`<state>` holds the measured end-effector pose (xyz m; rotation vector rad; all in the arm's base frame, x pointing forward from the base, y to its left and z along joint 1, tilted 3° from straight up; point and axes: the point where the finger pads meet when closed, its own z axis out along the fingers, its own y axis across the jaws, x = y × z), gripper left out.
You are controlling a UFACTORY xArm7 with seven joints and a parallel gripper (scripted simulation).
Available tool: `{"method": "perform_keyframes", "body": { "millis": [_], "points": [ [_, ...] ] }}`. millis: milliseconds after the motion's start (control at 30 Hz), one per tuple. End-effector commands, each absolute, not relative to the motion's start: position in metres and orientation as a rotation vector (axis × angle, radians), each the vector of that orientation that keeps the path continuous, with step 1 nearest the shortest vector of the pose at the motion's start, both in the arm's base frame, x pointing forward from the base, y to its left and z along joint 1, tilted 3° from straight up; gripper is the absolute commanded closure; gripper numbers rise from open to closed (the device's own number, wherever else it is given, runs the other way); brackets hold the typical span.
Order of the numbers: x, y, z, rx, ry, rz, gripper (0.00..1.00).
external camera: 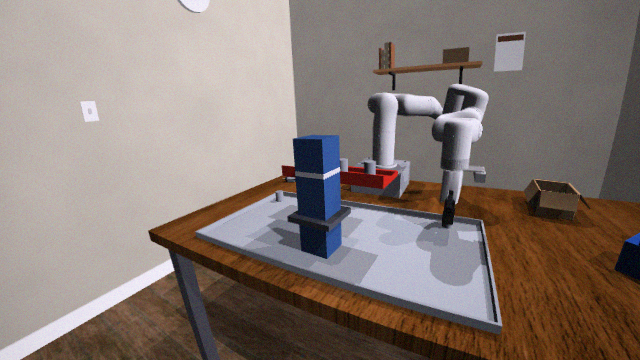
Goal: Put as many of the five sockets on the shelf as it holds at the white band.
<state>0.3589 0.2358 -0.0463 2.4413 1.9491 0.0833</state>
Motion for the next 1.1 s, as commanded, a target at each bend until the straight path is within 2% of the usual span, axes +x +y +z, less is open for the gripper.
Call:
{"method": "perform_keyframes", "body": {
  "millis": [0,1067],
  "points": [
    [0.360,0.236,-0.045,2.441,1.949,0.089,1.00],
    [0.359,0.236,-0.030,2.441,1.949,0.089,1.00]
  ]
}}
